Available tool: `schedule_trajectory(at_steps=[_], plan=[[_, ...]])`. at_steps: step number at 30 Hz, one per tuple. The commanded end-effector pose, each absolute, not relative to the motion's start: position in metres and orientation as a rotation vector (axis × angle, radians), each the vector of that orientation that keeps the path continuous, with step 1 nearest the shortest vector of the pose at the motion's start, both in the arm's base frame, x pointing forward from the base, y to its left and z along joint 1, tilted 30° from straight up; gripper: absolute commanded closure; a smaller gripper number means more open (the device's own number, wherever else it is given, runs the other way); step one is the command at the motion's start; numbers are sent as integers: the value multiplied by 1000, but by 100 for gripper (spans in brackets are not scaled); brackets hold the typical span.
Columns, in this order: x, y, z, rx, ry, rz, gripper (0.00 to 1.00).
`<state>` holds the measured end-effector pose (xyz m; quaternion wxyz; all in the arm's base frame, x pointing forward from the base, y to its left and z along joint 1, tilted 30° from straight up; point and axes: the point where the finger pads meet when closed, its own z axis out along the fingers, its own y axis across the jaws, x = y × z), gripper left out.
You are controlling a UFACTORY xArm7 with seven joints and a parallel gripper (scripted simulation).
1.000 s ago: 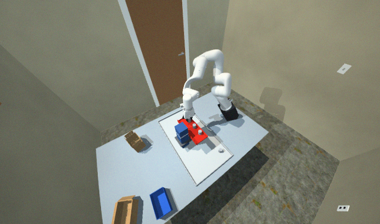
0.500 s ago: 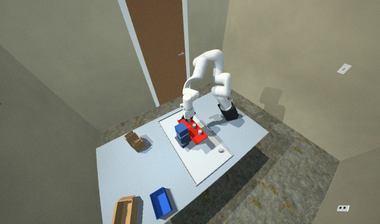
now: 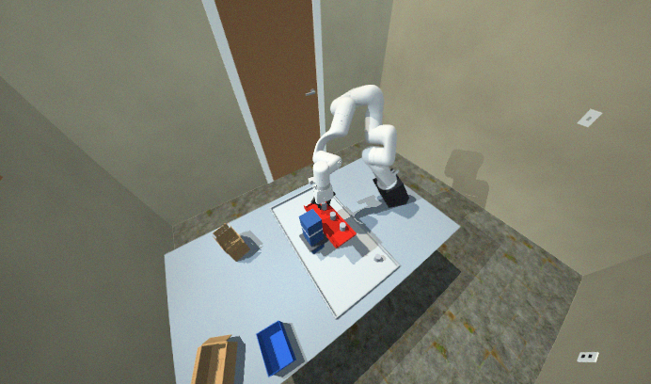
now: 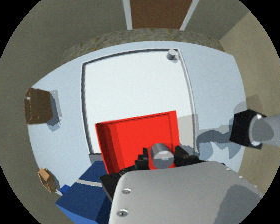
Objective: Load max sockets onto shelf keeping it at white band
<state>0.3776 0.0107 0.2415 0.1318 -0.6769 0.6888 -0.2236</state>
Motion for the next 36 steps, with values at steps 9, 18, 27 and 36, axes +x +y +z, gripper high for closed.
schedule_trajectory(at_steps=[9,18,27,36], plan=[[378,11,243,-1963,1997,-651,48],[378,11,243,-1963,1997,-651,48],[378,11,243,-1963,1997,-651,48],[377,11,246,-1963,1997,-651,48]])
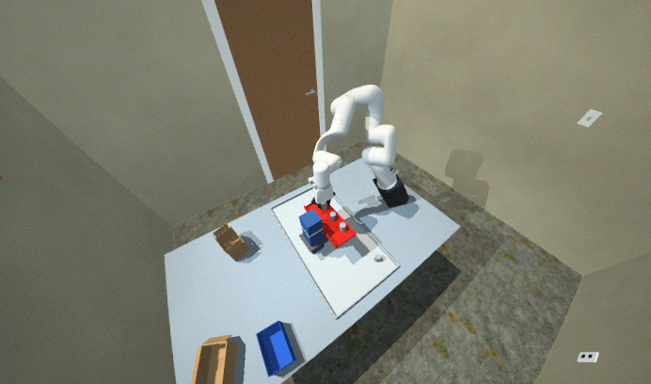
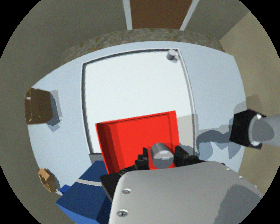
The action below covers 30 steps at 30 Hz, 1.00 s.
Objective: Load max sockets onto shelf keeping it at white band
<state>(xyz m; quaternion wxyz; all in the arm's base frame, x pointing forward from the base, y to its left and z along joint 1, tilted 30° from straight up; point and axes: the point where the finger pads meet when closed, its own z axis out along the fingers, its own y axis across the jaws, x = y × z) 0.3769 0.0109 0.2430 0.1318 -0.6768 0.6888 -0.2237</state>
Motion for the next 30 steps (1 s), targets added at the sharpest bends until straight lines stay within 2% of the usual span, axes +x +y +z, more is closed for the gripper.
schedule_trajectory(at_steps=[1,30], plan=[[376,12,247,-1963,1997,-651,48],[343,20,306,-1963,1997,-651,48]])
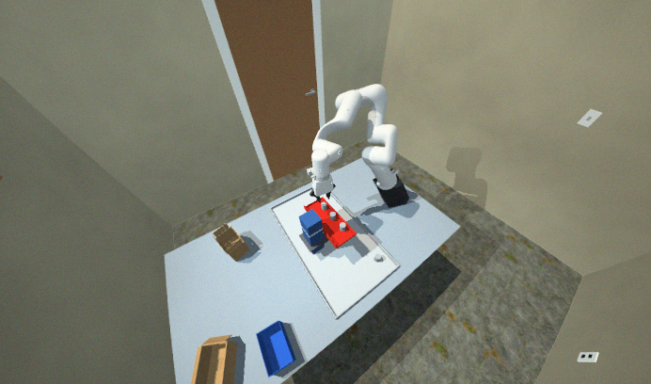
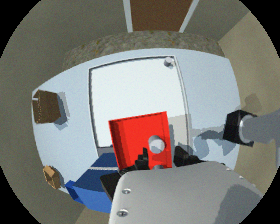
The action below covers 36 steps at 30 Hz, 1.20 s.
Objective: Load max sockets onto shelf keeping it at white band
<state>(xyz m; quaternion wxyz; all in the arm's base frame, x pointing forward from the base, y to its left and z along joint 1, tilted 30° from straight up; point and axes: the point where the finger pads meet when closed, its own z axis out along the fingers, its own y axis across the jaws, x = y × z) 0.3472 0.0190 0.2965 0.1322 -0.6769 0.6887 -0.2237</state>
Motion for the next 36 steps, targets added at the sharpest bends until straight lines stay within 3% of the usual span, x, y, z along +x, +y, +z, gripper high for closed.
schedule_trajectory(at_steps=[1,24,25,28,36], plan=[[343,20,306,-1963,1997,-651,48],[339,21,313,-1963,1997,-651,48],[338,23,312,-1965,1994,-651,0],[298,58,286,-2048,1923,-645,0],[260,77,255,-2118,1867,-667,0]])
